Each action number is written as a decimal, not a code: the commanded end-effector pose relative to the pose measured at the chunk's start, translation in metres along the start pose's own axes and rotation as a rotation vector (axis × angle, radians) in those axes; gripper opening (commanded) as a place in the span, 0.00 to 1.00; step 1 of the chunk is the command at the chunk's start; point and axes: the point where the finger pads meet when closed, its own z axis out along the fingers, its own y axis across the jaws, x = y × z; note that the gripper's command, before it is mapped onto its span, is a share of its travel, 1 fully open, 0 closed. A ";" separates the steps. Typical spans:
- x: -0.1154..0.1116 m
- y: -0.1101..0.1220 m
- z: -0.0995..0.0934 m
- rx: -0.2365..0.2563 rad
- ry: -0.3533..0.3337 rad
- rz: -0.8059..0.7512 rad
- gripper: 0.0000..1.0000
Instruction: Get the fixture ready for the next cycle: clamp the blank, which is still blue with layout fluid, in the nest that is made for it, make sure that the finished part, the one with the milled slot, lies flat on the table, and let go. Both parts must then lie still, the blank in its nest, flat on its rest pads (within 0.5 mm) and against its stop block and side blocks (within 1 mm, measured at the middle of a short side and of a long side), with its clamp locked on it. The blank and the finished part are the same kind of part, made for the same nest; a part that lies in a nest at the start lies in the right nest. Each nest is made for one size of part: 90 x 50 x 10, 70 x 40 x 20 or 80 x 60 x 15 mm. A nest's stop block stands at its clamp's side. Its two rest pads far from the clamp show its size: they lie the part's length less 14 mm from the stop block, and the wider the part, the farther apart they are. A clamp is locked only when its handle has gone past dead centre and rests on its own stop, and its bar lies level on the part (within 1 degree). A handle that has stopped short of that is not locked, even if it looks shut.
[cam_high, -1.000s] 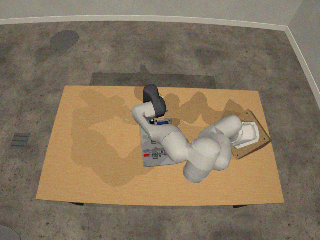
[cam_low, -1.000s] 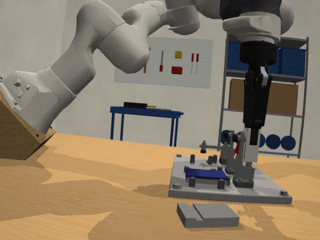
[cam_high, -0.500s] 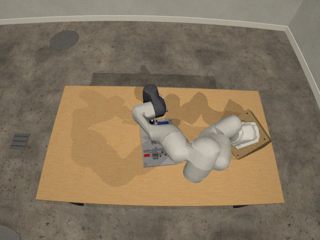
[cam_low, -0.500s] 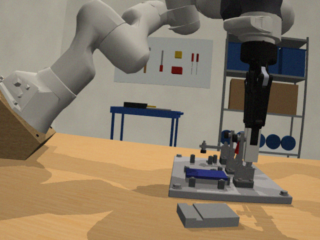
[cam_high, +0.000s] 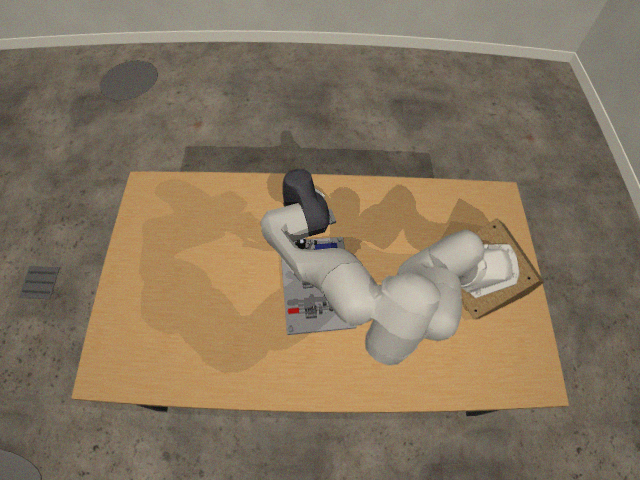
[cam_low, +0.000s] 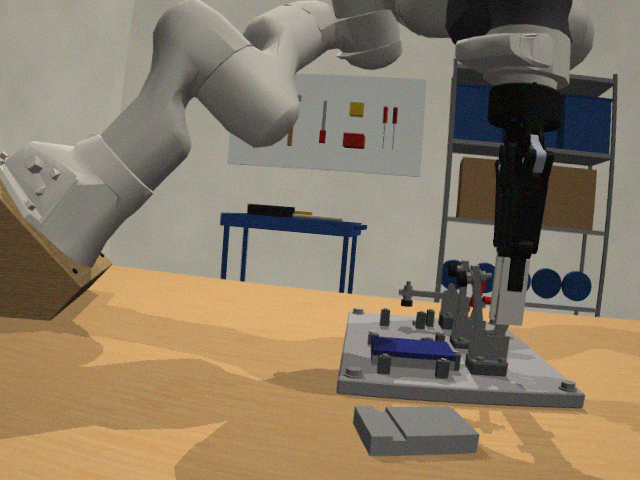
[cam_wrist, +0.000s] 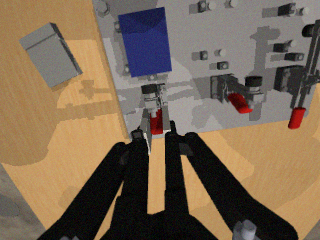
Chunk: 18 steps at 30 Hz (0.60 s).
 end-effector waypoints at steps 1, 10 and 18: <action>-0.006 -0.001 0.001 0.005 -0.008 0.006 0.00; -0.013 -0.001 0.002 0.005 -0.008 0.006 0.00; -0.018 -0.001 0.005 0.005 -0.008 0.006 0.00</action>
